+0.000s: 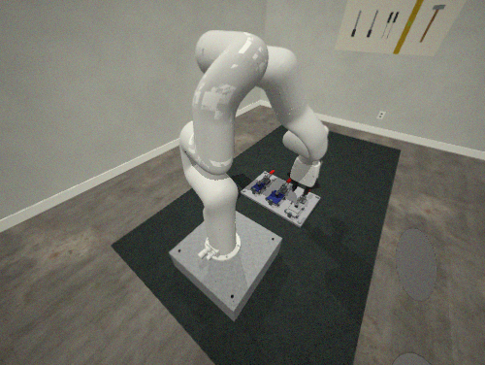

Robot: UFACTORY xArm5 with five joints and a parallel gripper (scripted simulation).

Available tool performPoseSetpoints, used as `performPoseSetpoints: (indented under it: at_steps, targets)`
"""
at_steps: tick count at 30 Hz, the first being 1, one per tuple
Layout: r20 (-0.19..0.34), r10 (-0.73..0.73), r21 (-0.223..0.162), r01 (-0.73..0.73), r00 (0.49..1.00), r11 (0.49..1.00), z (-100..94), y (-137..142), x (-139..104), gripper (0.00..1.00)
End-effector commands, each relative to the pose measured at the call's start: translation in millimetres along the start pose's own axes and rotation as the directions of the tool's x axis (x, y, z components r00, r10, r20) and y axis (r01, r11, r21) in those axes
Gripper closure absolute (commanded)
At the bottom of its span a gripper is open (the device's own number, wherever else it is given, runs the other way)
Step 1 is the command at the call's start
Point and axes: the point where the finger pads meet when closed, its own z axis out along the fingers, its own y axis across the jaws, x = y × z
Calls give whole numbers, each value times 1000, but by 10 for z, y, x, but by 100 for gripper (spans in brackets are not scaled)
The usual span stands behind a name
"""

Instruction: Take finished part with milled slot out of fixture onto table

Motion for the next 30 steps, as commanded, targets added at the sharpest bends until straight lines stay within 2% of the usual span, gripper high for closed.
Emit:
performPoseSetpoints:
  at_steps: [1, 5, 10, 12, 22, 30]
  targets:
    - [-3, 0, -1, 0, 1000, 1000, -9, 3, 77, 53]
    - [-3, 0, -1, 0, 1000, 1000, -10, 3, 254, 53]
    - [-3, 0, -1, 0, 1000, 1000, -11, 3, 587, 53]
    - [-3, 0, -1, 0, 1000, 1000, -11, 3, 587, 53]
    - [-3, 0, -1, 0, 1000, 1000, -14, 3, 1226, 53]
    - [-3, 0, -1, 0, 1000, 1000, -15, 3, 1382, 53]
